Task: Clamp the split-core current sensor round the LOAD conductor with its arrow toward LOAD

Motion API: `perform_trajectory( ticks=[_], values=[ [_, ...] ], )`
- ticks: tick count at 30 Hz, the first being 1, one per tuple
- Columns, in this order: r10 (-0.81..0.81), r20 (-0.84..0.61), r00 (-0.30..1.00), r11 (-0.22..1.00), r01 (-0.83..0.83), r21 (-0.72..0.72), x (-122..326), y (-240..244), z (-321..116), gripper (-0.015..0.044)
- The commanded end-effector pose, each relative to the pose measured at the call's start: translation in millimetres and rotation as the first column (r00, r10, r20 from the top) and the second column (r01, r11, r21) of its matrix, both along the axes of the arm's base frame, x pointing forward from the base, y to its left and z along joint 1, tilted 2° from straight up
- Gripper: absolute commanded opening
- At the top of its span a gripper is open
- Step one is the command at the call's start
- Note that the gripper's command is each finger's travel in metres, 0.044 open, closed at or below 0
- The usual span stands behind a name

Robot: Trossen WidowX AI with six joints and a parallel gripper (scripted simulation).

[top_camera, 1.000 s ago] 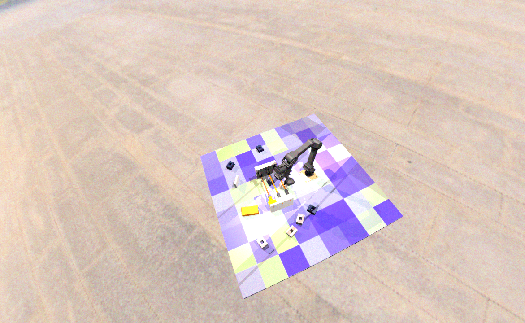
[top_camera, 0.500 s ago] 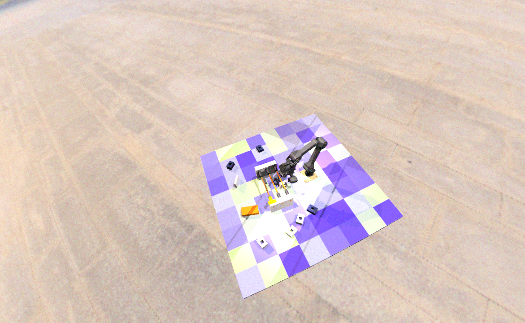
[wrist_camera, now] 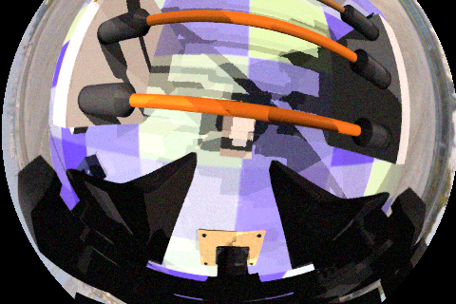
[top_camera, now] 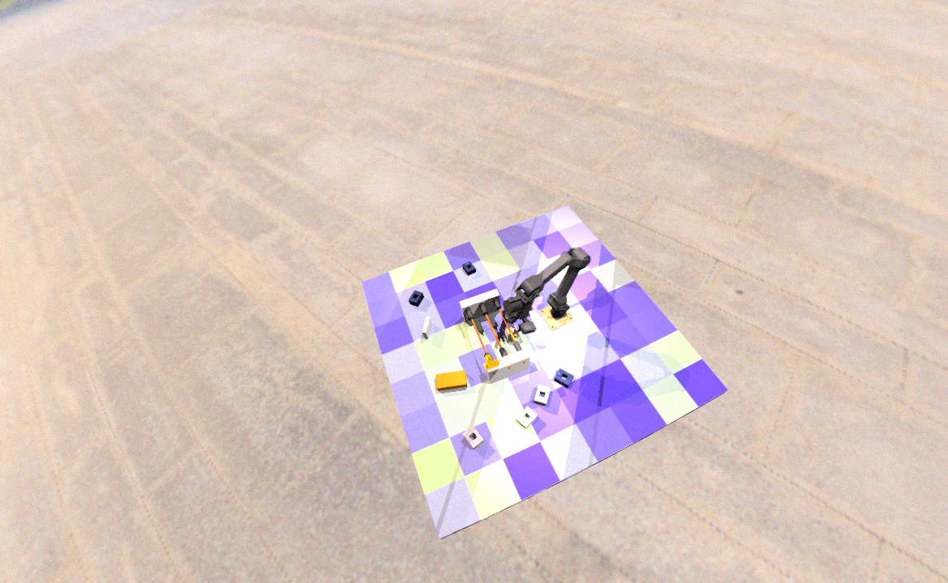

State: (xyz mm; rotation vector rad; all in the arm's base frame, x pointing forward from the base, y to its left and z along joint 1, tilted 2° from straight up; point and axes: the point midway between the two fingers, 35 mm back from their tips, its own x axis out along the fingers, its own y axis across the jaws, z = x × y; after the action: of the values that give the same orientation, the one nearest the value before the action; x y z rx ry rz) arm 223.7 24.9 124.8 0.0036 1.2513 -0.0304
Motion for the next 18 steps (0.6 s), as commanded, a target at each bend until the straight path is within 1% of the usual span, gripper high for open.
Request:
perform_trajectory(
  ticks=[1,17,18],
  values=[
    [0.003,-0.008,1.000,1.000,-0.003,-0.003,2,0,-7,0.0282],
    [0.003,-0.007,1.000,1.000,-0.003,-0.003,7,-1,-30,0.0282],
    [-0.005,-0.001,1.000,1.000,0.005,-0.002,6,-1,-26,0.0256]
  ],
)
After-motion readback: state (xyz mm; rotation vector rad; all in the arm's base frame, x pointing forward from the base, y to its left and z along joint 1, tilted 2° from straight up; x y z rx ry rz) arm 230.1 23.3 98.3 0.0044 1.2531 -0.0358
